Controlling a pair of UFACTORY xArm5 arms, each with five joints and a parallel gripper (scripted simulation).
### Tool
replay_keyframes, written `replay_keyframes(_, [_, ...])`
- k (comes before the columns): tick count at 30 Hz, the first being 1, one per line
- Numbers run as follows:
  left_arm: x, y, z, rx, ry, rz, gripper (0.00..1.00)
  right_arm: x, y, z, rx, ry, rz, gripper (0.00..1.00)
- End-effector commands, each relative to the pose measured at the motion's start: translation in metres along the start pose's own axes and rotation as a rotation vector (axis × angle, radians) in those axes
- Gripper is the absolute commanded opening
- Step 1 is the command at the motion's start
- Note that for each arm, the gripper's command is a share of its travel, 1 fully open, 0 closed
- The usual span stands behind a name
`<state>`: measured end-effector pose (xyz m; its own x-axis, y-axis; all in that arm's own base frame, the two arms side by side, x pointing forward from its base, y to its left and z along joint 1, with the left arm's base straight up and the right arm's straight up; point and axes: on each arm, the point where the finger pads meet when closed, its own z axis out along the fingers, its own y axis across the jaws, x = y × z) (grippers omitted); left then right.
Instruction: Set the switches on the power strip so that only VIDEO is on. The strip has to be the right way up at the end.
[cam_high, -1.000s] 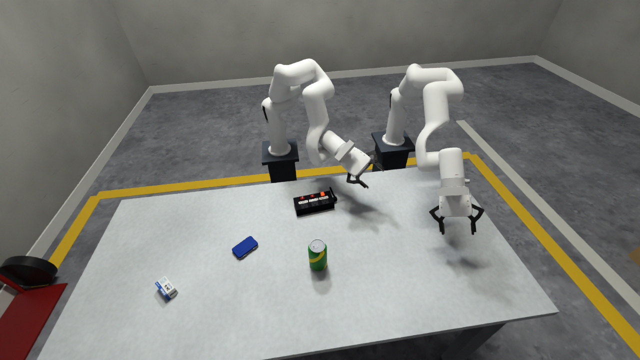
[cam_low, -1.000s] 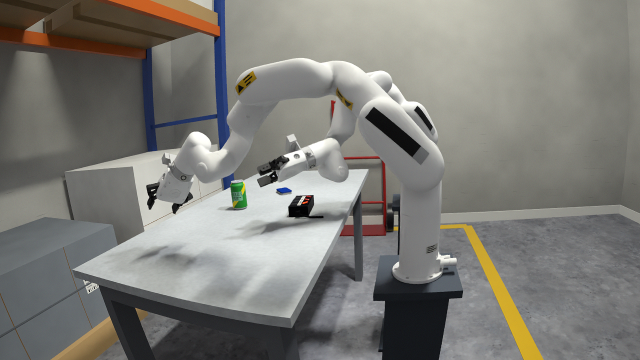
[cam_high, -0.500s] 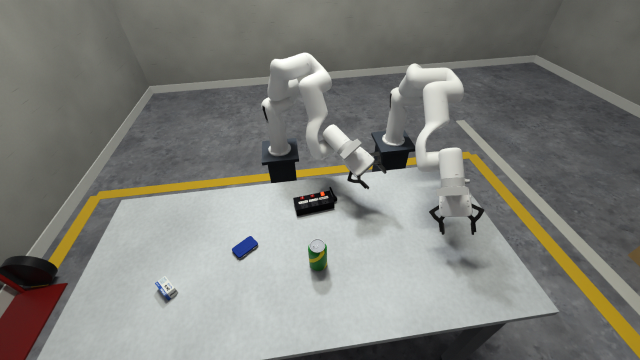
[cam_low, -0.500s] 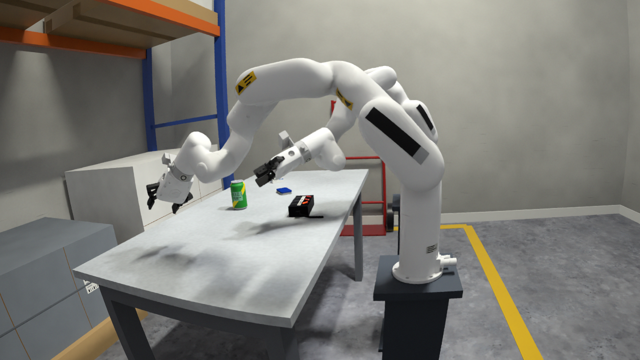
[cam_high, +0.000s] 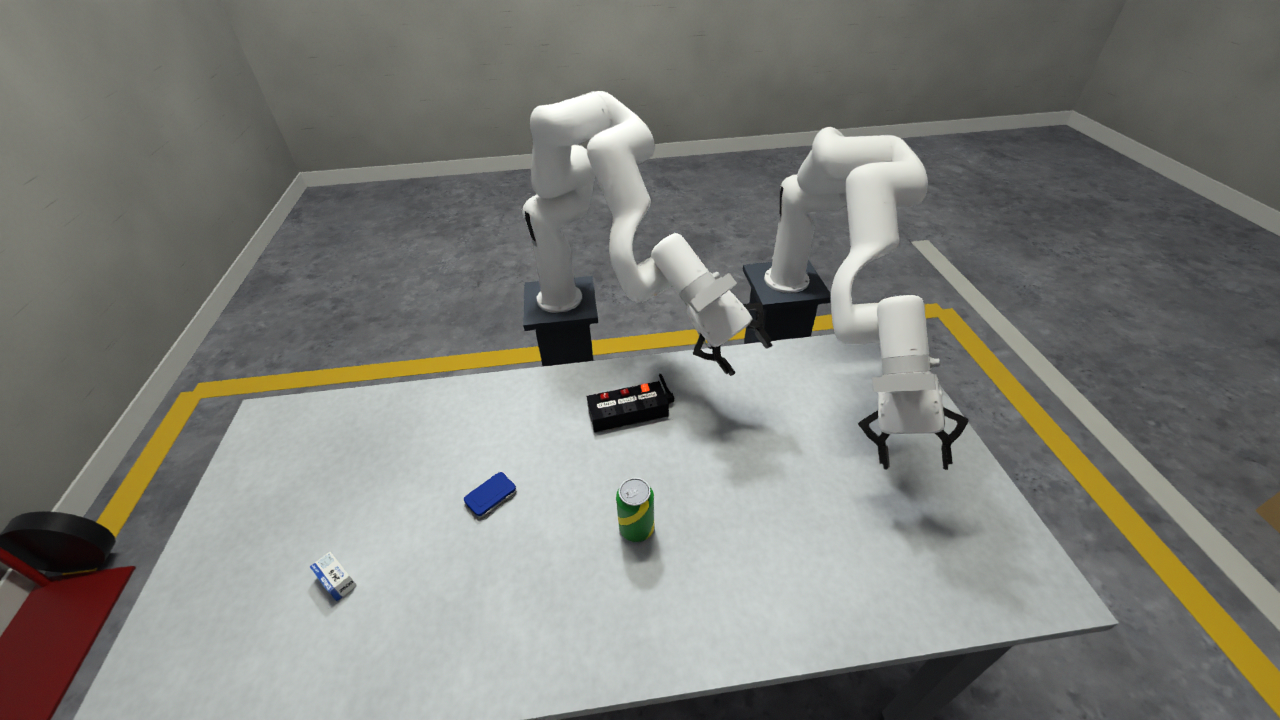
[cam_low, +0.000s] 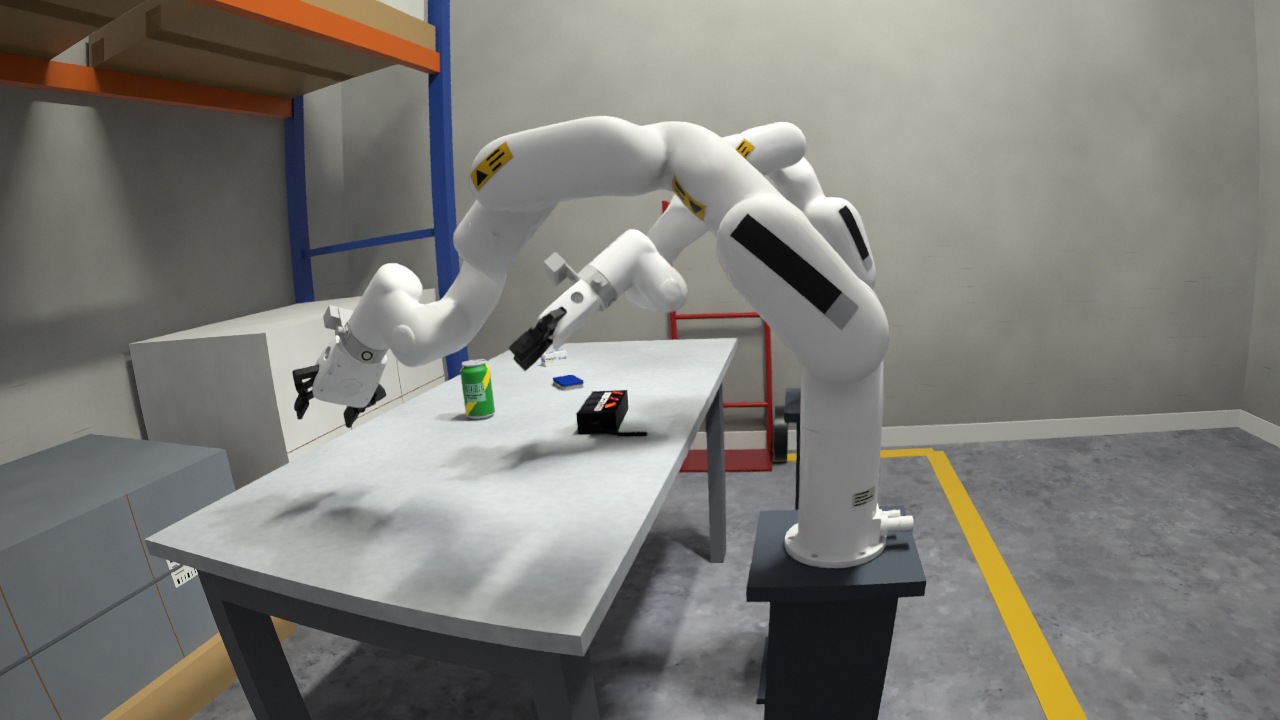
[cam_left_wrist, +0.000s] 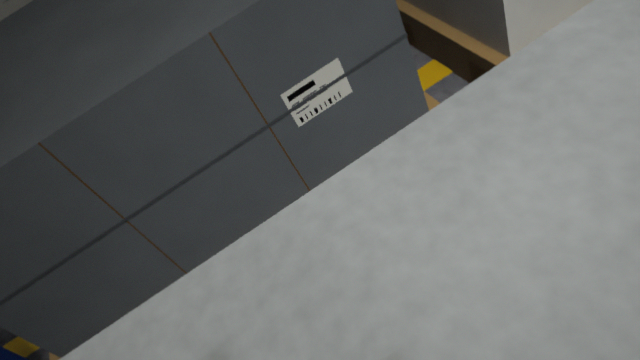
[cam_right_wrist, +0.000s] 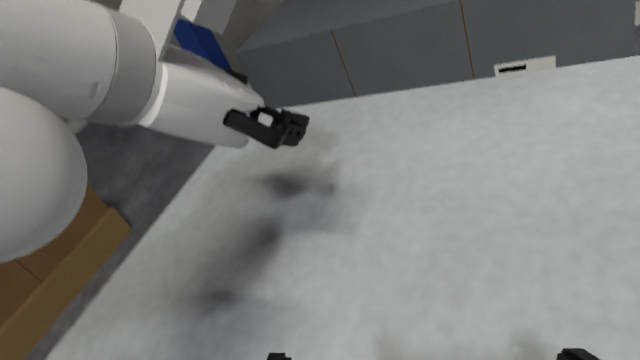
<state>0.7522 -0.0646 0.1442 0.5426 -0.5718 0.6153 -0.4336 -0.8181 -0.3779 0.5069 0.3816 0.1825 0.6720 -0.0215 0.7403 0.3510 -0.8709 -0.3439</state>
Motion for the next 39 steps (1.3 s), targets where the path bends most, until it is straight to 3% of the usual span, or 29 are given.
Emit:
replay_keyframes(1, [0.003,-0.002,-0.002,0.003,0.005,0.000,1.00,-0.001,0.001,-0.007,-0.039,-0.090,-0.044,1.00])
replay_keyframes(7, [0.003,-0.002,-0.002,0.003,0.005,0.000,1.00,-0.007,0.003,-0.020,-0.079,-0.193,-0.094,1.00])
replay_keyframes(9, [0.003,-0.002,-0.002,0.003,0.005,0.000,1.00,-0.007,0.003,-0.020,-0.079,-0.193,-0.094,1.00])
replay_keyframes(24, [0.003,-0.002,-0.002,0.003,0.005,0.000,1.00,-0.027,0.013,-0.074,-0.154,-0.456,-0.214,1.00])
replay_keyframes(26, [0.003,-0.002,-0.002,0.003,0.005,0.000,1.00,-0.027,0.013,-0.074,-0.154,-0.456,-0.214,1.00])
replay_keyframes(39, [0.003,-0.002,-0.002,0.003,0.005,0.000,1.00,-0.046,0.021,-0.132,-0.189,-0.660,-0.299,1.00])
